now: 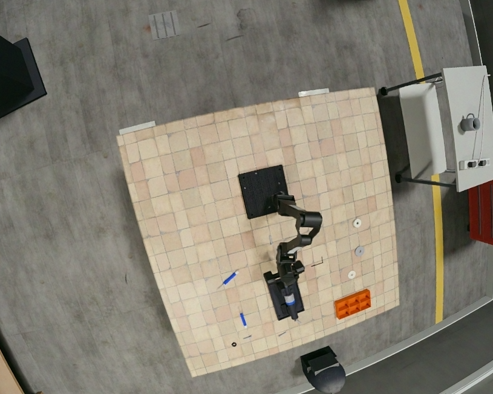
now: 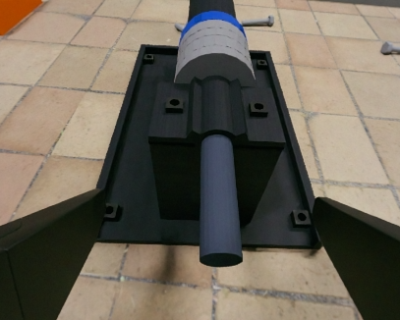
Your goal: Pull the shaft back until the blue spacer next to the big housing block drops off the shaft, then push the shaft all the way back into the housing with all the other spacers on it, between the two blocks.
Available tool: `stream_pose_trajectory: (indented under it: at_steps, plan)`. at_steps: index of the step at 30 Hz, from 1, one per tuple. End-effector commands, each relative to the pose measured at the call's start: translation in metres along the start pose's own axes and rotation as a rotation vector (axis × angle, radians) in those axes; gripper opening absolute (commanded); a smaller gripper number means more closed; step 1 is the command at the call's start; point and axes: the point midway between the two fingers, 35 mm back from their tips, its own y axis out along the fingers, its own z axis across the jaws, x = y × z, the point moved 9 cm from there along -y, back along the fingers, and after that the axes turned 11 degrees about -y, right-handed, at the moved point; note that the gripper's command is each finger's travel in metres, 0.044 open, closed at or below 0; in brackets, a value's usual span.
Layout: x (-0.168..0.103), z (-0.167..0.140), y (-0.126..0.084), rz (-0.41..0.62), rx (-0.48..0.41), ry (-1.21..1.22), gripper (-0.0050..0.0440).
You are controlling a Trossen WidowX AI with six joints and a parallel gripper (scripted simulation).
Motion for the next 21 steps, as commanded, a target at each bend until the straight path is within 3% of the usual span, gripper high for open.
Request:
stream_pose_trajectory:
  at_steps: [1, 21]
  plan:
    - [0.008, -0.0034, -0.0015, -0.029, -0.015, -0.006, 0.044]
    - [0.0092, -0.0042, 0.0007, -0.03, -0.017, -0.005, 0.044]
